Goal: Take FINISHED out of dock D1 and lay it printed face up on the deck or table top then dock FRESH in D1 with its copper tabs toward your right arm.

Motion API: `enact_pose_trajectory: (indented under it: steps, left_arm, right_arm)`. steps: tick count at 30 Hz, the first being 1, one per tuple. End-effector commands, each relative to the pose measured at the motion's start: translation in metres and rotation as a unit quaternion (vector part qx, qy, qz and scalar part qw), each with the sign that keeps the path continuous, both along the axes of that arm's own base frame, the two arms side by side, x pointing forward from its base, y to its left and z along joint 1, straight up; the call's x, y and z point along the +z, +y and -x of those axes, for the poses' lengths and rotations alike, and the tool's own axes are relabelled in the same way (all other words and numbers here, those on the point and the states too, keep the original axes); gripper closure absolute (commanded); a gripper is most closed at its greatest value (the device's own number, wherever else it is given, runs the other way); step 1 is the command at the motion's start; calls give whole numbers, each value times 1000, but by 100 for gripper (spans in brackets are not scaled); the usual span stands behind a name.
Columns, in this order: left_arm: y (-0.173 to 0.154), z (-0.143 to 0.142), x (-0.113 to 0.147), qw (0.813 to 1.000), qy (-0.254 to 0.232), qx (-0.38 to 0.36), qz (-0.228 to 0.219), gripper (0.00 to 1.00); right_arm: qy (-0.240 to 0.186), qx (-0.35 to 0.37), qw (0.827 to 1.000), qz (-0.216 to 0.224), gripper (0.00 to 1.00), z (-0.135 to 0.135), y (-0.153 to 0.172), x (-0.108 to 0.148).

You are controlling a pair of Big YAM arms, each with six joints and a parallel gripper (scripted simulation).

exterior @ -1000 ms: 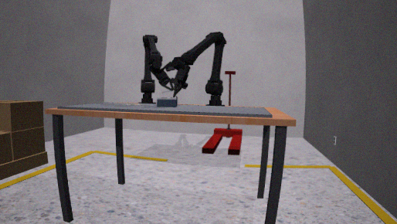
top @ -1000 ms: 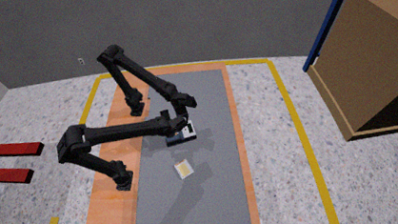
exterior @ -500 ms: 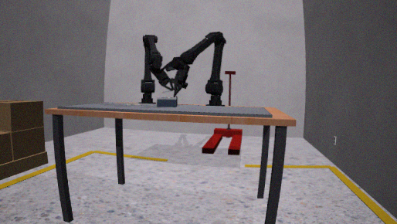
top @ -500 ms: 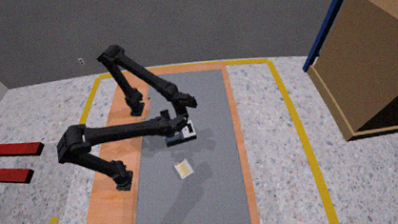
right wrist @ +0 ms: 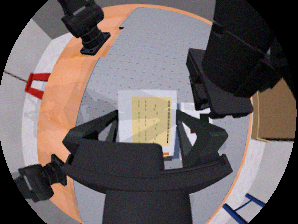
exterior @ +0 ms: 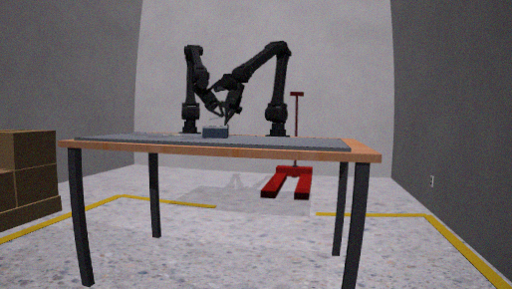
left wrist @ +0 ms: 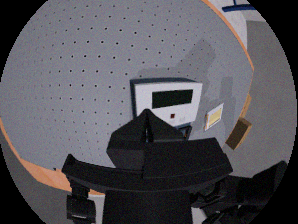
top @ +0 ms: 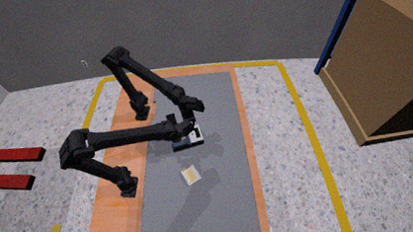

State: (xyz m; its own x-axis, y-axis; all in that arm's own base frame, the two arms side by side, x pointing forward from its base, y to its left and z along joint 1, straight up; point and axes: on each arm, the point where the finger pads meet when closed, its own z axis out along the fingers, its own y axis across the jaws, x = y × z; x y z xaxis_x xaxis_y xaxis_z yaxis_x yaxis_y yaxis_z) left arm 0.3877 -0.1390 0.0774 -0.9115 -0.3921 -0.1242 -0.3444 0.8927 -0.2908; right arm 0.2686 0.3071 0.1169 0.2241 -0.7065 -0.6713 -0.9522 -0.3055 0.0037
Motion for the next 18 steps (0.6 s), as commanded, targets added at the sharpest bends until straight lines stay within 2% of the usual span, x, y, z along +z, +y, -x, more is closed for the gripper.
enact_pose_trajectory:
  steps: [1,18]
  left_arm:
    - [-2,-9,4,1000,3,0,-3,100]
    - [-1,-9,8,1000,-3,0,-2,100]
  right_arm:
    - [-8,0,1000,-5,100,-2,2,2]
    - [-8,0,1000,-5,100,-2,2,2]
